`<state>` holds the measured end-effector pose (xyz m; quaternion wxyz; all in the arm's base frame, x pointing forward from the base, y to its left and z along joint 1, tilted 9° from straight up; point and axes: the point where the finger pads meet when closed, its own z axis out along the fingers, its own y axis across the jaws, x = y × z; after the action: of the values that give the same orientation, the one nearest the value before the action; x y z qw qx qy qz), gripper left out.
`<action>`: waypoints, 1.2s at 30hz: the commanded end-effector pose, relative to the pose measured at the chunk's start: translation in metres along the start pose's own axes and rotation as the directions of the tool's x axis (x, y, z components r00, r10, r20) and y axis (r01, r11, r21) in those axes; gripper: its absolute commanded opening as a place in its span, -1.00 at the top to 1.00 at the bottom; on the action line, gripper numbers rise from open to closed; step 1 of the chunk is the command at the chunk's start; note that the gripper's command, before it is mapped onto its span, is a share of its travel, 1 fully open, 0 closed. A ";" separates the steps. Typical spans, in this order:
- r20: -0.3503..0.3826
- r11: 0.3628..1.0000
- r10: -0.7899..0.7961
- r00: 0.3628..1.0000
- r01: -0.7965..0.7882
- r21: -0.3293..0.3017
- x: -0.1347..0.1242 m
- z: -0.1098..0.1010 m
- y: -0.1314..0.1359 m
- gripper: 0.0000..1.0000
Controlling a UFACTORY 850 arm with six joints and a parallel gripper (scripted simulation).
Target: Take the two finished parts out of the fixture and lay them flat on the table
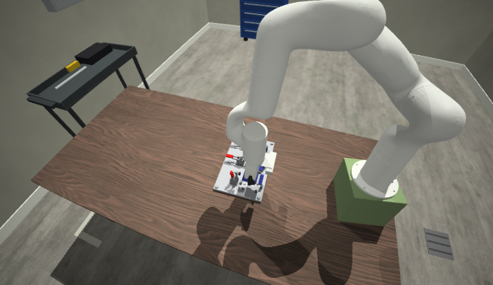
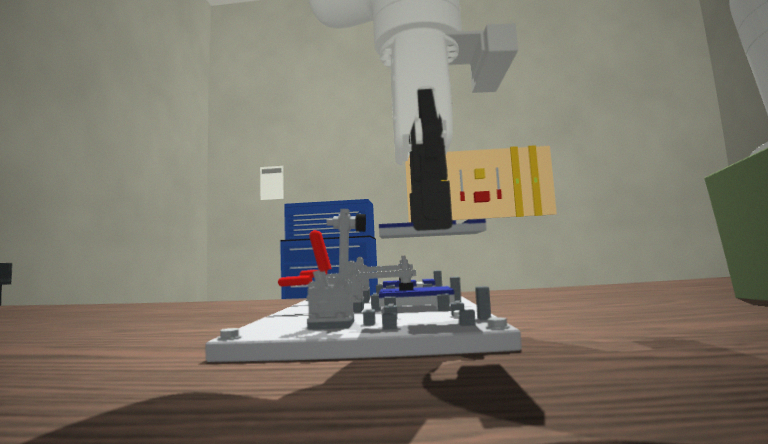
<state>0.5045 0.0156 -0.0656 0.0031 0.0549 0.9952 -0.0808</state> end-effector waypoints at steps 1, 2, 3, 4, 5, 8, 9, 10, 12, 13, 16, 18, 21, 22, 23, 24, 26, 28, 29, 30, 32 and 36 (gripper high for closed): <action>0.002 1.000 0.000 1.000 0.000 0.000 -0.001 -0.001 0.000 1.00; 0.002 1.000 0.000 1.000 0.000 0.000 -0.001 -0.001 0.000 1.00; 0.002 1.000 0.000 1.000 0.000 0.000 -0.001 -0.001 0.000 1.00; 0.002 1.000 0.000 1.000 0.000 0.000 -0.001 -0.001 0.000 1.00; 0.002 1.000 0.000 1.000 0.000 0.000 -0.001 -0.001 0.000 1.00; 0.002 1.000 0.000 1.000 0.000 0.000 -0.001 -0.001 0.000 1.00; 0.002 1.000 0.000 1.000 0.000 0.000 -0.001 -0.001 0.000 1.00; 0.002 1.000 0.000 1.000 0.000 0.000 -0.001 -0.001 0.000 1.00; 0.002 1.000 0.000 1.000 0.000 0.000 -0.001 -0.001 0.001 1.00; 0.002 1.000 0.000 1.000 0.000 0.000 -0.001 -0.001 0.001 1.00; 0.002 1.000 0.000 1.000 0.000 0.000 -0.001 -0.001 0.001 1.00; 0.002 1.000 0.000 1.000 0.000 0.000 -0.001 -0.001 0.002 1.00; 0.002 1.000 0.000 1.000 0.000 0.000 -0.001 -0.001 0.004 1.00; 0.002 1.000 0.000 1.000 0.000 0.000 -0.001 -0.001 0.005 1.00; 0.002 1.000 0.000 1.000 0.000 0.000 -0.001 -0.001 0.006 1.00; 0.002 1.000 0.000 1.000 0.000 0.000 -0.001 -0.001 0.007 1.00; 0.002 1.000 0.000 1.000 0.000 0.000 -0.001 -0.001 0.009 1.00; 0.002 1.000 0.000 1.000 0.000 0.000 -0.001 -0.001 0.012 1.00; 0.002 1.000 0.000 1.000 0.000 0.000 -0.001 -0.001 0.013 1.00; 0.002 1.000 0.000 1.000 0.000 0.000 -0.001 -0.001 0.015 1.00; 0.002 1.000 0.000 1.000 0.000 0.000 -0.001 -0.001 0.015 1.00; 0.002 1.000 0.000 1.000 0.000 0.000 -0.001 -0.001 0.021 1.00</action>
<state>0.5061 0.0306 -0.0680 0.0034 0.0550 0.9952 -0.0808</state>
